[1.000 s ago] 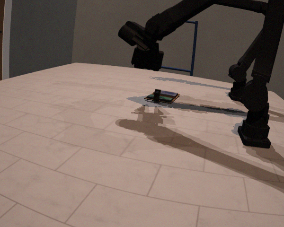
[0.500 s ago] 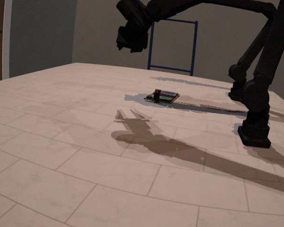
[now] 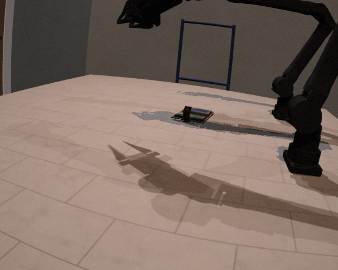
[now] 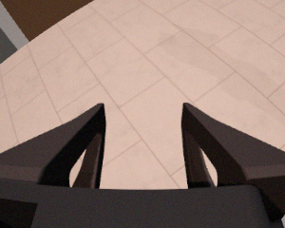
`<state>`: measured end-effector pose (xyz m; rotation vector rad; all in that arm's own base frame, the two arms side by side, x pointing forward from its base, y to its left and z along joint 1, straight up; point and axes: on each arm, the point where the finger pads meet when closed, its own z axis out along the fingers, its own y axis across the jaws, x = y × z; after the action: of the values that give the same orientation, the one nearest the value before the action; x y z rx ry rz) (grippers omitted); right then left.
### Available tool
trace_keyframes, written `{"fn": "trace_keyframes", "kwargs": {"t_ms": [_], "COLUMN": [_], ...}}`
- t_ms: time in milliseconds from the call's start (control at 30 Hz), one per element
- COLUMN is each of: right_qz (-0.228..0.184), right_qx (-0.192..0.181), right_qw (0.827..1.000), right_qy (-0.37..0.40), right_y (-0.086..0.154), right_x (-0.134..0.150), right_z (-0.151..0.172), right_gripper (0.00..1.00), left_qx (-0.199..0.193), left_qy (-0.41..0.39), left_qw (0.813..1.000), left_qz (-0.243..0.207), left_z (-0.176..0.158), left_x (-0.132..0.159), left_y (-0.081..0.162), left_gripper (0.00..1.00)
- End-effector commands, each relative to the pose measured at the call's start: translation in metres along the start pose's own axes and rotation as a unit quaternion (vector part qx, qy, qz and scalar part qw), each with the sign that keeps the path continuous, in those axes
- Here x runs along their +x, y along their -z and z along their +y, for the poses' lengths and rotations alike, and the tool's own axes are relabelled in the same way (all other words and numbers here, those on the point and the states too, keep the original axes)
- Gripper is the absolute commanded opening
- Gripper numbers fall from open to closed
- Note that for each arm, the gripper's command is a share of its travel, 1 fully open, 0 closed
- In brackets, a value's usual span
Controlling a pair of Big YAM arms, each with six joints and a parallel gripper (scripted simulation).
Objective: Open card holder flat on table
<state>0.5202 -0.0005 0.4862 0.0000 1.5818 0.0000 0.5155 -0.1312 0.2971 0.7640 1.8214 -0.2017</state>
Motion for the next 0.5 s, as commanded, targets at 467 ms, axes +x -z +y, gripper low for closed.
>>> {"fn": "trace_keyframes", "kwargs": {"t_ms": [467], "right_qz": [-0.023], "right_qx": [0.000], "right_qw": [1.000], "right_qy": [0.000], "right_y": [0.002], "right_x": [-0.026], "right_z": [0.000], "right_gripper": [0.36], "left_qx": [-0.247], "left_qy": [0.151], "left_qw": [0.942], "left_qz": [-0.172], "left_z": [0.132], "left_x": [-0.137], "left_y": [0.118], "left_gripper": [0.43]}}
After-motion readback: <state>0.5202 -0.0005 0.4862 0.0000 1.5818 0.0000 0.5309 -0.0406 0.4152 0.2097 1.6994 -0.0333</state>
